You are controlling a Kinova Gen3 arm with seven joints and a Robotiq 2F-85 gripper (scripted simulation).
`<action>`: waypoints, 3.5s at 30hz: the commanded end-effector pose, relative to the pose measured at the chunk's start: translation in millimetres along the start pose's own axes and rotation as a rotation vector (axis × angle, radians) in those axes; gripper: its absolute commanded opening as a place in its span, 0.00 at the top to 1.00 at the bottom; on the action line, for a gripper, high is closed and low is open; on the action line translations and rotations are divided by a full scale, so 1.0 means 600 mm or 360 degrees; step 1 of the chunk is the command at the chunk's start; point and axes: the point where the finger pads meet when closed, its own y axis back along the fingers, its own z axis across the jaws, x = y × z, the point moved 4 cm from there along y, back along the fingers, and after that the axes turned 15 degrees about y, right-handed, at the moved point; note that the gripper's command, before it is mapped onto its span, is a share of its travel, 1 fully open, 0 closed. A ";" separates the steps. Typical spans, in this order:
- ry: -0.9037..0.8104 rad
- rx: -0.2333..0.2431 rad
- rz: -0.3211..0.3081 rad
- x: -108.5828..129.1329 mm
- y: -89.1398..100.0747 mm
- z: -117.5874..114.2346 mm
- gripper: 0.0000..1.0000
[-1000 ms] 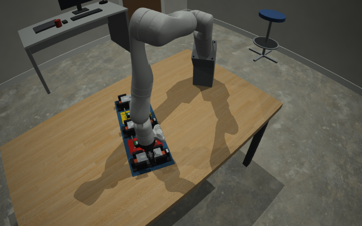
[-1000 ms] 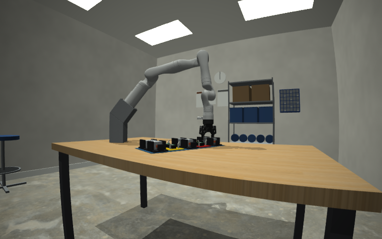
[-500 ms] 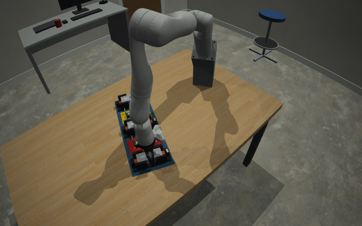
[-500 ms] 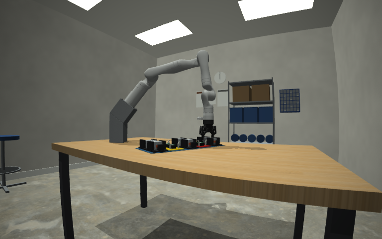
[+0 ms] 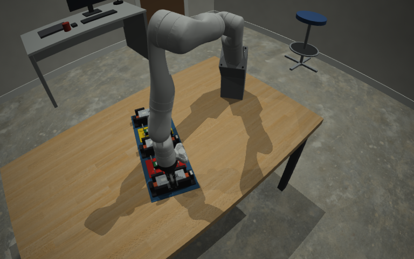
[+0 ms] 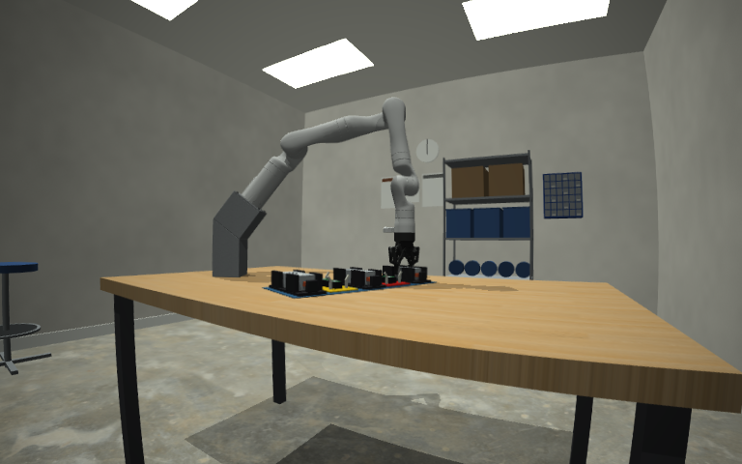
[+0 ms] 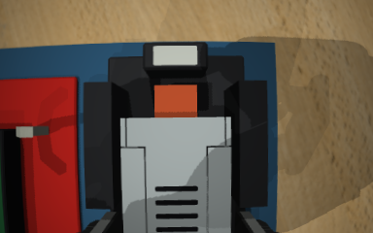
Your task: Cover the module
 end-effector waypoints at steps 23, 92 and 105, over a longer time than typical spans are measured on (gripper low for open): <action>0.0000 -0.0001 -0.0003 -0.001 0.001 0.000 0.30; 0.0000 -0.0001 -0.0003 -0.001 0.001 0.000 0.00; 0.0000 -0.0001 -0.0003 -0.001 0.001 0.000 0.00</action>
